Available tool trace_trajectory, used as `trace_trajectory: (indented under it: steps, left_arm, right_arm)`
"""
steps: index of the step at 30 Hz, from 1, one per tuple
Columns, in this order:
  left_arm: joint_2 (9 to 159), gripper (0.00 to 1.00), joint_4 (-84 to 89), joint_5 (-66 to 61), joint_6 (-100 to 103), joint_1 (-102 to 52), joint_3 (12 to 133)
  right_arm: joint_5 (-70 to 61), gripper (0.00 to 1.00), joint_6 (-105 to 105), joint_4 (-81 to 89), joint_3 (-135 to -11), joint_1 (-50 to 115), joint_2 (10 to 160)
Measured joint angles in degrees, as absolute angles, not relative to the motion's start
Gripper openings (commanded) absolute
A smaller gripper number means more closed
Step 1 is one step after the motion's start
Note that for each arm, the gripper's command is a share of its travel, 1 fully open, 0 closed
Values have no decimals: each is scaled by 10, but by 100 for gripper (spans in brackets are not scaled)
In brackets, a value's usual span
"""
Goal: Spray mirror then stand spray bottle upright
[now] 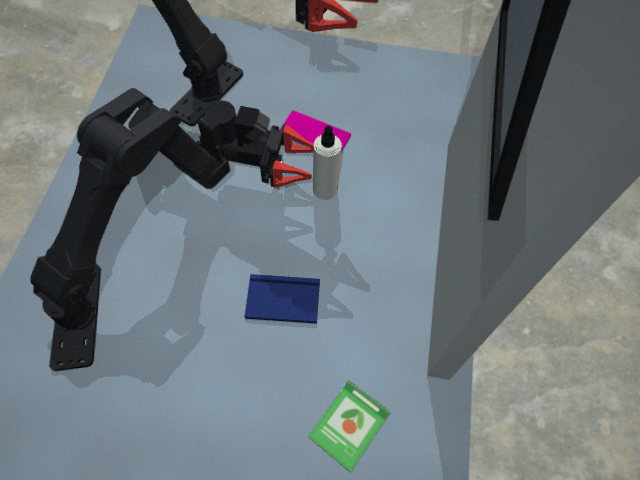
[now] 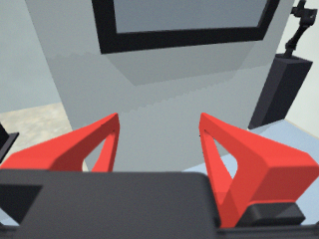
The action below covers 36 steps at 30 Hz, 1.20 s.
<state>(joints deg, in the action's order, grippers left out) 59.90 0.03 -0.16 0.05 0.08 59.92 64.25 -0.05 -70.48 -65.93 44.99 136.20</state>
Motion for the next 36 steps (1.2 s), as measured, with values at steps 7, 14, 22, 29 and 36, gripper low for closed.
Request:
trace_trajectory:
  steps: [7, 14, 22, 29, 36]
  left_arm:
    - [599, 67, 0, -2, 1, 1, 599]
    - [599, 67, 0, -2, 1, 1, 599]
    - [599, 67, 0, -2, 1, 1, 599]
    - [599, 67, 0, -2, 1, 1, 599]
    - [599, 67, 0, -2, 1, 1, 599]
  right_arm:
    - [627, 69, 0, -695, -675, 438, 1370]
    - [615, 69, 0, -685, -692, 423, 1376]
    - [603, 69, 1, -675, -705, 414, 1382]
    - [602, 0, 1, -674, -708, 413, 1381]
    - [603, 0, 1, -674, -708, 413, 1381]
